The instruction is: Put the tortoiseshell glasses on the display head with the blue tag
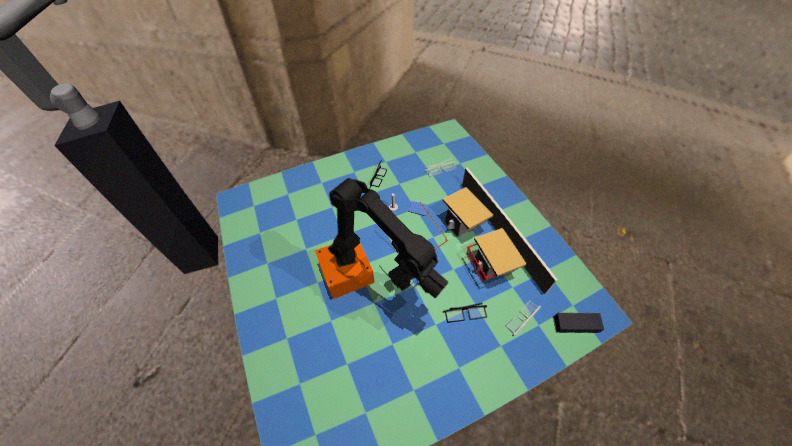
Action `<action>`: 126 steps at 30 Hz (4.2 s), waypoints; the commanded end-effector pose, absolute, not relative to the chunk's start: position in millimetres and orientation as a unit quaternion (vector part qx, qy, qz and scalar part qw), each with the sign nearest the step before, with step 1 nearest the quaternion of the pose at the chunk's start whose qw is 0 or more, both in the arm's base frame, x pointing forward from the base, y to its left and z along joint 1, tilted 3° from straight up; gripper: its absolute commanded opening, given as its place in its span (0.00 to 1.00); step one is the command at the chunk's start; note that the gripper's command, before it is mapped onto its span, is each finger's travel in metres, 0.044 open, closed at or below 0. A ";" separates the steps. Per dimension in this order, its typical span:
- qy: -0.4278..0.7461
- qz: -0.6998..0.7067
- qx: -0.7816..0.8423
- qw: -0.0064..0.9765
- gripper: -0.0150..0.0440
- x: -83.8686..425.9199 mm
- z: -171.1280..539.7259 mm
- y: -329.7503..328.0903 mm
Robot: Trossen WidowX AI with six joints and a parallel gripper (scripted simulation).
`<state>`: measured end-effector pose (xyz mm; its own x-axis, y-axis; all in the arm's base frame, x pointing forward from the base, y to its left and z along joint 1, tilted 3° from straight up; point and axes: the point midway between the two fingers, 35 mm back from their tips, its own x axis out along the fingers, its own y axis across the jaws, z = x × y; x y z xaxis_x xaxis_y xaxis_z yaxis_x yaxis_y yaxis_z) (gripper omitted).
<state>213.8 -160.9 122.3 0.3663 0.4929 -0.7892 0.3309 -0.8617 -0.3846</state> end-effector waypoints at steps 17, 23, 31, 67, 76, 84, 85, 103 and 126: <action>-0.477 0.409 -0.726 -0.279 0.25 232.3 108.5 -120.4; -0.537 0.357 -0.665 -0.377 0.25 237.1 104.8 -108.0; -0.605 0.273 -0.564 -0.492 0.25 242.6 100.0 -91.5; -0.673 -0.208 0.062 -0.707 0.25 257.1 83.3 -17.9; -0.624 -0.326 0.226 -0.674 0.25 258.2 80.3 0.6; -0.560 -0.420 0.363 -0.616 0.25 258.3 78.1 17.0; -0.550 -0.430 0.379 -0.607 0.25 258.3 77.9 19.0; -0.418 -0.540 0.565 -0.462 0.25 259.8 67.7 43.0; -0.415 -0.549 0.557 -0.464 0.25 260.0 40.4 45.2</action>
